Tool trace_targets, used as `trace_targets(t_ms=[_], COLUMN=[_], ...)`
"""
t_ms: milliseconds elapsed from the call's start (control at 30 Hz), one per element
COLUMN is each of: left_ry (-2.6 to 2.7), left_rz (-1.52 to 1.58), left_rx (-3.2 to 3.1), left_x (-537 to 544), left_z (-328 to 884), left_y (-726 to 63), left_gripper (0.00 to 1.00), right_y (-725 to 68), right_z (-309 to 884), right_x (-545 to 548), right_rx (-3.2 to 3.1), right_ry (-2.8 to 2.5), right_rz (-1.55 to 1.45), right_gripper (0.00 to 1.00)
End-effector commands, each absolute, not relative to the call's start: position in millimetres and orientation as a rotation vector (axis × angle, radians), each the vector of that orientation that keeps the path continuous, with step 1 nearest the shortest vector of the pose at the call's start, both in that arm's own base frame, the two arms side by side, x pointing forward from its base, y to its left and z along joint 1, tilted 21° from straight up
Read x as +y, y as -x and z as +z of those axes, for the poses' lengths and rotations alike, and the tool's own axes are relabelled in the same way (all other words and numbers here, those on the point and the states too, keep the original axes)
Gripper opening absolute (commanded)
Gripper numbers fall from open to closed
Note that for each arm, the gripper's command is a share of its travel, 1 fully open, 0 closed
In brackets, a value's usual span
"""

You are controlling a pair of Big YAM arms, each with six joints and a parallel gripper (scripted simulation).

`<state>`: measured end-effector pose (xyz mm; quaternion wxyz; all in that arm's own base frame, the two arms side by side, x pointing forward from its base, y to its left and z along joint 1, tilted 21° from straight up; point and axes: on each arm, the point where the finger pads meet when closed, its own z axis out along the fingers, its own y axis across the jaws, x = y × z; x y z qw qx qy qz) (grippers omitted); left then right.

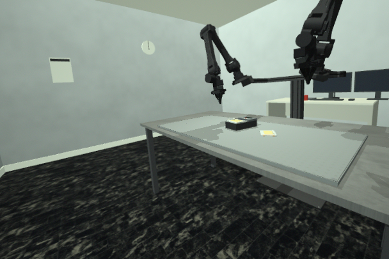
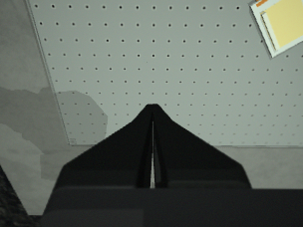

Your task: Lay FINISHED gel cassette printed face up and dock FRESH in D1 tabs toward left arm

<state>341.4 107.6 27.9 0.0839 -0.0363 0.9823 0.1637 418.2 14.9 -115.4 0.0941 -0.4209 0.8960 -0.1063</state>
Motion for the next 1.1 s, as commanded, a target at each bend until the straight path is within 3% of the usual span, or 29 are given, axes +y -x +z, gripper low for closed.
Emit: trace_targets(t_ms=[0, 1067], left_ry=[0.089, 0.089], left_rz=[0.49, 0.49], left_rx=[2.925, 2.925], left_x=[106.5, 106.5], left_z=[30.5, 30.5], left_y=[-347.2, -347.2], left_gripper=[0.0, 0.0], right_y=[-434.3, -439.4], right_z=[-122.7, -102.1], right_x=[33.1, 23.9], right_rx=[2.63, 2.661], right_ry=[1.252, 1.149], right_rz=[-0.321, -0.325], right_gripper=[0.0, 0.0])
